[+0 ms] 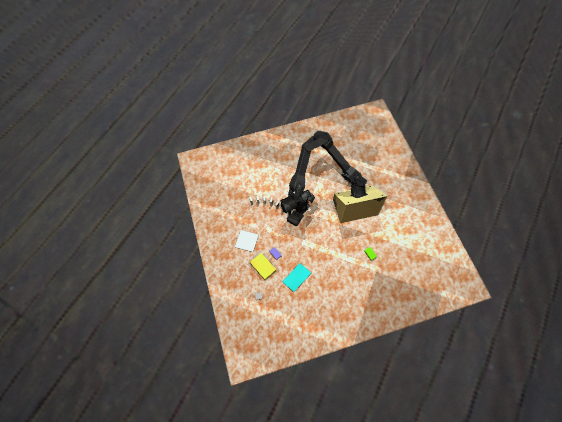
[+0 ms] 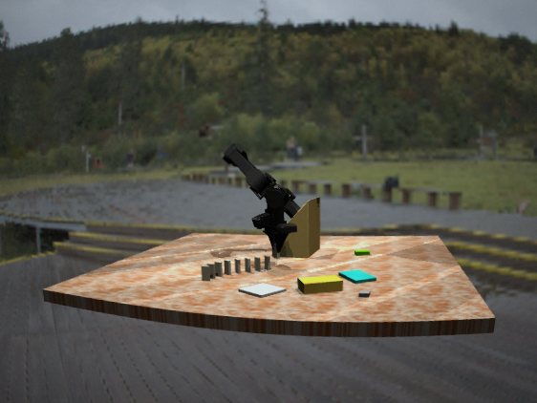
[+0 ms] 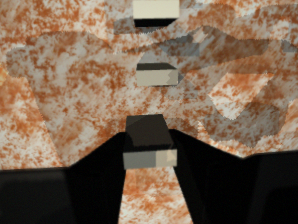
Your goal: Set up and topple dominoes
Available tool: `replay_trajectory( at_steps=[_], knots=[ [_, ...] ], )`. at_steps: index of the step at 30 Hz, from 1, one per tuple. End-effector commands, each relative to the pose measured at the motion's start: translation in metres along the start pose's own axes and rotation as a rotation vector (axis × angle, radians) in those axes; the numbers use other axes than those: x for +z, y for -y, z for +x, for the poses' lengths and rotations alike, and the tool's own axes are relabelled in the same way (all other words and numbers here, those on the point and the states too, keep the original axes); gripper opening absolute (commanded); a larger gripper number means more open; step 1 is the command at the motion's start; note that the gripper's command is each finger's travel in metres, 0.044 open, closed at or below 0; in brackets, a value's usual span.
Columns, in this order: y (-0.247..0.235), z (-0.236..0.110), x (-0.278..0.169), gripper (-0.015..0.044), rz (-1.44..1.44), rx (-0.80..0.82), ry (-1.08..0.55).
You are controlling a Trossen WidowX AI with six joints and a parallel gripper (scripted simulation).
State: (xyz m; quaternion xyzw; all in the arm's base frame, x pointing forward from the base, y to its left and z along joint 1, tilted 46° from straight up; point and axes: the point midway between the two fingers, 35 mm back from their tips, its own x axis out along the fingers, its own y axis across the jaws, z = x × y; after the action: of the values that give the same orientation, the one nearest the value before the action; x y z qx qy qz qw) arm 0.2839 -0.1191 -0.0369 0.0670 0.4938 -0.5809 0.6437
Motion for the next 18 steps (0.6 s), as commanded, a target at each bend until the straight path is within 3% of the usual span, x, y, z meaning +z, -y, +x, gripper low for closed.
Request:
replay_trajectory(
  at_steps=[1, 18],
  knots=[
    [0.0083, 0.0311, -0.0045, 0.0107, -0.005, -0.027, 0.001],
    [0.0093, 0.0348, -0.0048, 0.0107, -0.003, -0.029, 0.001]
  ],
)
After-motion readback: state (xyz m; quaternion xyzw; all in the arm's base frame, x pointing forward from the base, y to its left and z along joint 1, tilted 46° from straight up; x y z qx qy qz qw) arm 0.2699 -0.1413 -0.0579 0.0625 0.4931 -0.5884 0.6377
